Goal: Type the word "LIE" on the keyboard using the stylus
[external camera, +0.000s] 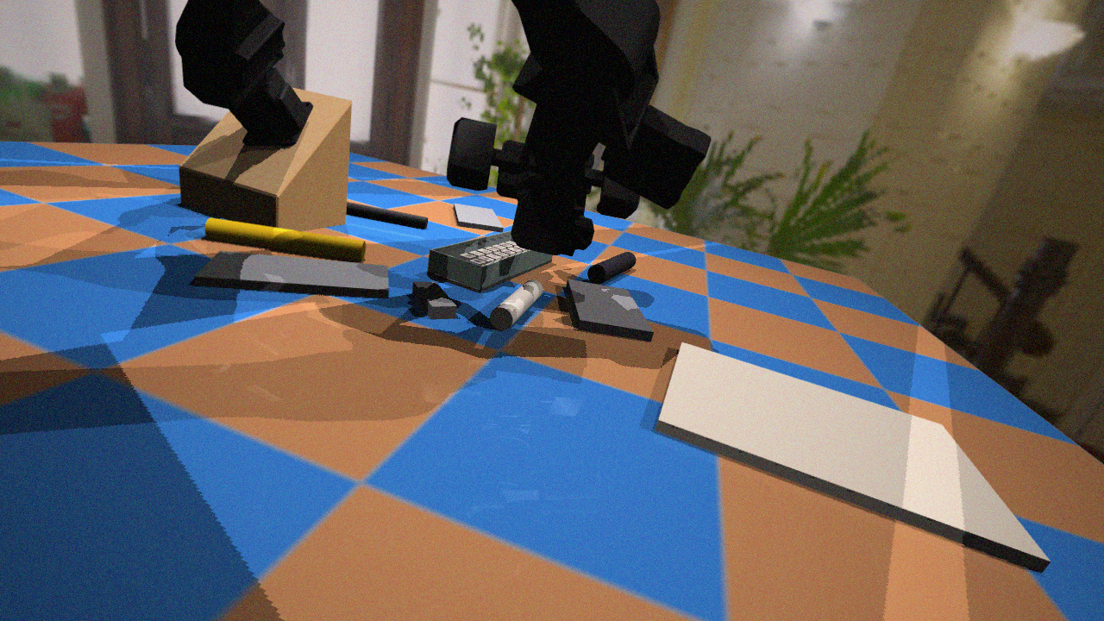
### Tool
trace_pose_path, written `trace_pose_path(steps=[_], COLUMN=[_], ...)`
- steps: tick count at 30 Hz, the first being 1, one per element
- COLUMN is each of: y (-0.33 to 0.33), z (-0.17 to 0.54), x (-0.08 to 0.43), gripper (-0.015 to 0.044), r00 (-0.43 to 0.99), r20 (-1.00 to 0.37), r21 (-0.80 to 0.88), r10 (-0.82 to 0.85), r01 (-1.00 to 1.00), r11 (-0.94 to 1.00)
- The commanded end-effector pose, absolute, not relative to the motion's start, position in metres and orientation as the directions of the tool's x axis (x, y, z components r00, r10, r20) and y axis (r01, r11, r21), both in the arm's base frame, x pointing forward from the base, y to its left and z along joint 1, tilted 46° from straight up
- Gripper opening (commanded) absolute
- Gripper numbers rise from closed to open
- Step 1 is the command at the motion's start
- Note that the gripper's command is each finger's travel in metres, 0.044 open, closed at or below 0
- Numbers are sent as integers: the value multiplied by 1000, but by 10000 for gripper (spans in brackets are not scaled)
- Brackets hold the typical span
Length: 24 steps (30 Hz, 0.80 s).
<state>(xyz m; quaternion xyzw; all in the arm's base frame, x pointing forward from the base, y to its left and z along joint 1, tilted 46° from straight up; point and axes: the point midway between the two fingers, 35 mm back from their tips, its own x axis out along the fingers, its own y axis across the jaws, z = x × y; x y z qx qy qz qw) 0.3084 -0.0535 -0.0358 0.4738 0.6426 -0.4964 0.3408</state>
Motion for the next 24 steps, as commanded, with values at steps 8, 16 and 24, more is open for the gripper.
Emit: trace_pose_path(steps=[8, 16, 24], y=[-58, -61, -63], z=[-40, -43, -45], x=[307, 307, 306], gripper=[81, 81, 81], r00=[-318, -319, -319], r20=[-909, -909, -909], r21=[-313, -313, -313], r10=[268, 267, 267], r01=[948, 948, 948], r11=[64, 64, 64])
